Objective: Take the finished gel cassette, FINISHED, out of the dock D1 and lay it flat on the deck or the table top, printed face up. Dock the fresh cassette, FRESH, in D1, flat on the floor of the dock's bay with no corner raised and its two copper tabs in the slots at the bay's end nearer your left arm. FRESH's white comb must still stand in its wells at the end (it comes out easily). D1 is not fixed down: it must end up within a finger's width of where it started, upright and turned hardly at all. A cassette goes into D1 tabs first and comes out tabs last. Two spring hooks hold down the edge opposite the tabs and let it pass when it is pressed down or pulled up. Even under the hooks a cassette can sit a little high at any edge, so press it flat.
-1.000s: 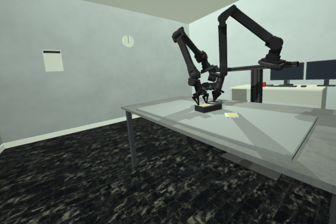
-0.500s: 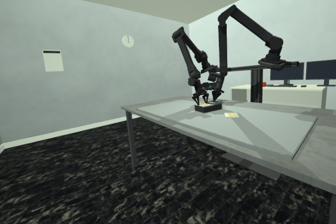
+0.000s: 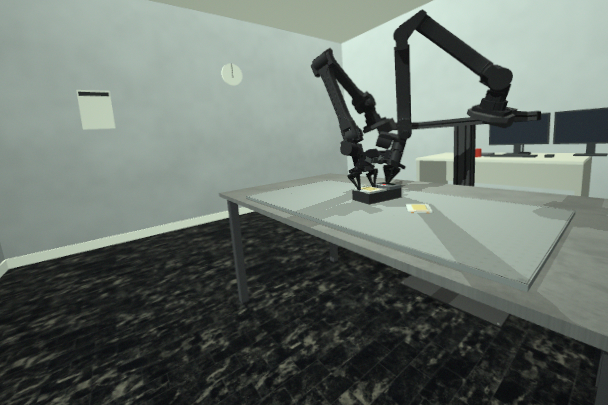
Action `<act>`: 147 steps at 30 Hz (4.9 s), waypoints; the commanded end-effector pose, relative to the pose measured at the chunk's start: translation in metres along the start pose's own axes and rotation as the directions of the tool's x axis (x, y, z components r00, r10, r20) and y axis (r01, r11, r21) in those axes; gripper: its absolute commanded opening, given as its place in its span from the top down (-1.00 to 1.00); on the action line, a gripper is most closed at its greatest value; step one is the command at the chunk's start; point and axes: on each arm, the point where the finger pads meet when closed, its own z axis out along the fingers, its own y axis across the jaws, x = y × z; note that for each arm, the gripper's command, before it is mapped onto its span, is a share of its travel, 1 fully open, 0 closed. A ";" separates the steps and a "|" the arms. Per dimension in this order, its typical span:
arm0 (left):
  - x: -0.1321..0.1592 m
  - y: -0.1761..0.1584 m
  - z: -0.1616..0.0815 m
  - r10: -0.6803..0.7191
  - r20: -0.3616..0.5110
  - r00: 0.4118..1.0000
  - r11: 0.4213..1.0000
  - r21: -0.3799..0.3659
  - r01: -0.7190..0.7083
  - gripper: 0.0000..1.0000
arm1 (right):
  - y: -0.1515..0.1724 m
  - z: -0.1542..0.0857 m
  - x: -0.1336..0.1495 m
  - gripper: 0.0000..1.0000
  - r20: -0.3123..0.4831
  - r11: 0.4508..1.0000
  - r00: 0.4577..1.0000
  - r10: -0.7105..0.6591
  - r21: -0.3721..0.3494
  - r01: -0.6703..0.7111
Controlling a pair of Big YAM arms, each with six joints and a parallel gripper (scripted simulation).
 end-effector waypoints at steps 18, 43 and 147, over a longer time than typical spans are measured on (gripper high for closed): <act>0.001 -0.006 0.012 -0.002 0.001 1.000 1.000 -0.001 0.002 1.00 | -0.002 -0.002 -0.002 1.00 0.004 1.000 1.000 -0.002 0.005 0.002; 0.006 -0.016 0.015 -0.002 0.001 1.000 1.000 -0.001 0.002 1.00 | -0.002 -0.002 -0.002 1.00 0.004 1.000 1.000 -0.002 0.005 0.002; 0.024 -0.054 0.028 -0.002 0.001 1.000 1.000 -0.001 0.002 1.00 | -0.002 -0.002 -0.002 1.00 0.004 1.000 1.000 -0.002 0.005 0.002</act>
